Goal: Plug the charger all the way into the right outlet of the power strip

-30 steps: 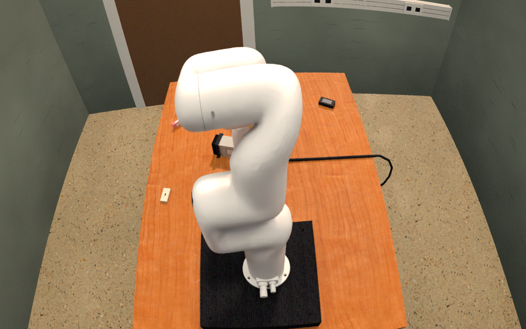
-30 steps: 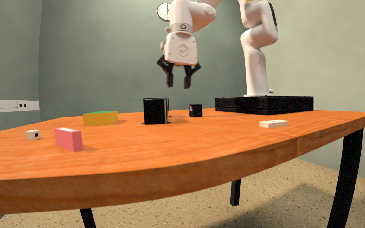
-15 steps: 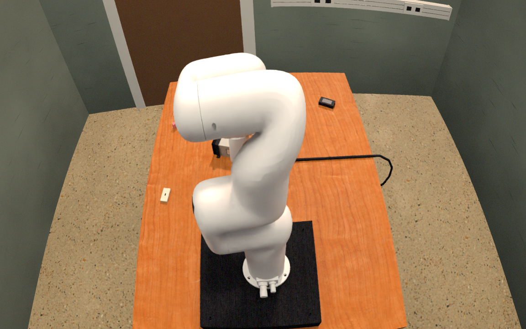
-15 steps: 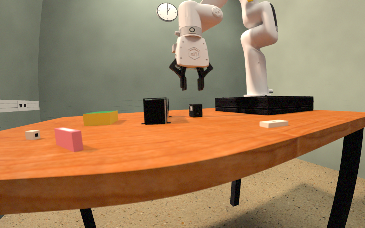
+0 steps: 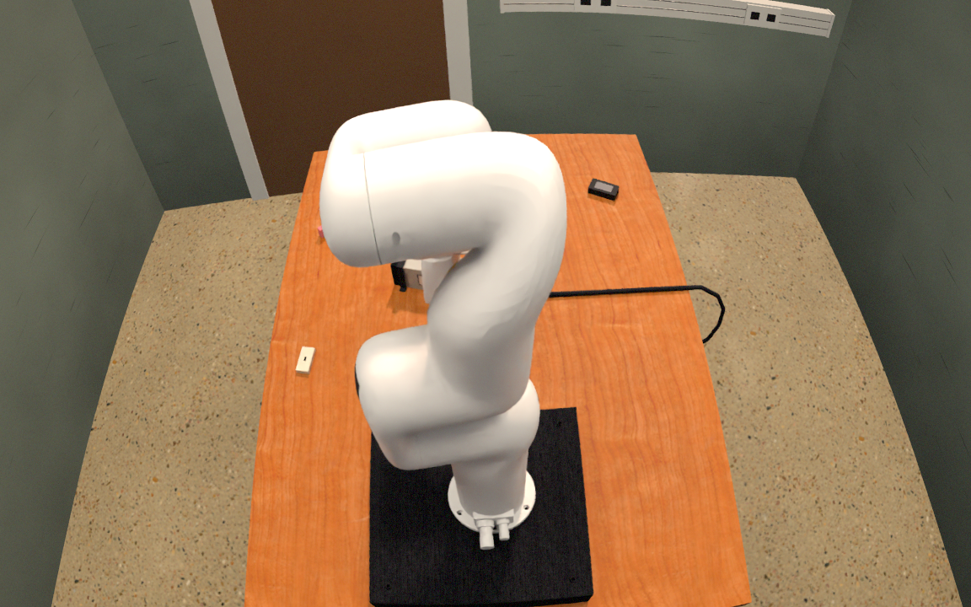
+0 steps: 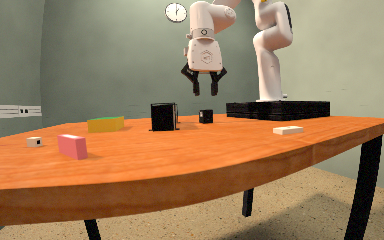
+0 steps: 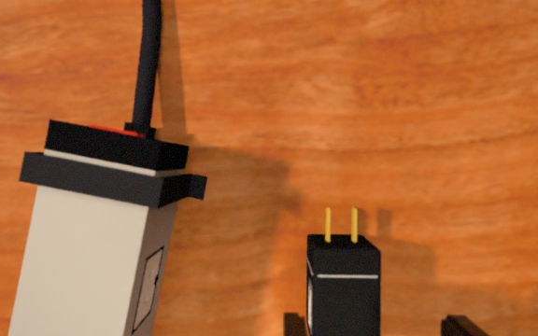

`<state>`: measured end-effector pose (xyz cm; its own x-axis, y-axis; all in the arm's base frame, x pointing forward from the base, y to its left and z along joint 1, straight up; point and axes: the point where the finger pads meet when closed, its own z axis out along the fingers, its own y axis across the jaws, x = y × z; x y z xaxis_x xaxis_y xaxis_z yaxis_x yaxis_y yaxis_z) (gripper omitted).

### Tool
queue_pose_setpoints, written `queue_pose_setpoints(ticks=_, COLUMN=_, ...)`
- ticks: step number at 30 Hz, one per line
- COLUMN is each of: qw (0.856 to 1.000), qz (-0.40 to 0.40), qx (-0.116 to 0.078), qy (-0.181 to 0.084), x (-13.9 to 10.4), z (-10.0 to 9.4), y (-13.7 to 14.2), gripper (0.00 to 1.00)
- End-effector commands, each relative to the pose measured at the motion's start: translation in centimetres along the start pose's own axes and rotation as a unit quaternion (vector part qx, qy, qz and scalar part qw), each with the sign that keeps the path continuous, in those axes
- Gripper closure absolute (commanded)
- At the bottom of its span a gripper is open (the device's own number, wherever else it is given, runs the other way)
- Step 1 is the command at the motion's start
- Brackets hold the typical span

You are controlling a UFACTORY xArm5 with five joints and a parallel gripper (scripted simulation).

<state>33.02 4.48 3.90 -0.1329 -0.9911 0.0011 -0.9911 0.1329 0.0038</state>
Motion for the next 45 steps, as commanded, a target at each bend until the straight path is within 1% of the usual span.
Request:
queue_pose_setpoints(ticks=1, qw=1.000, qz=0.000, qx=0.001, qy=0.000, x=0.0, z=-0.1, y=-0.1, gripper=0.47)
queue_pose_setpoints(ticks=11, qw=1.000, qz=0.000, qx=0.001, qy=0.000, x=0.0, z=0.3, y=-0.1, gripper=0.47)
queue_pose_setpoints(ticks=15, qw=1.000, qz=0.000, qx=0.001, qy=0.000, x=0.0, z=0.8, y=-0.1, gripper=0.47)
queue_pose_setpoints(ticks=26, qw=1.000, qz=0.000, qx=0.001, qy=0.000, x=0.0, z=3.0, y=-0.1, gripper=0.47)
queue_pose_setpoints(ticks=28, qw=1.000, qz=0.000, qx=0.001, qy=0.000, x=0.0, z=3.0, y=-0.1, gripper=0.47)
queue_pose_setpoints(ticks=42, qw=1.000, qz=0.000, qx=0.001, qy=0.000, x=-0.1, z=6.3, y=-0.1, gripper=0.47)
queue_pose_setpoints(ticks=45, qw=1.000, qz=0.000, qx=0.001, qy=0.000, x=-0.1, z=6.4, y=-0.1, gripper=0.47)
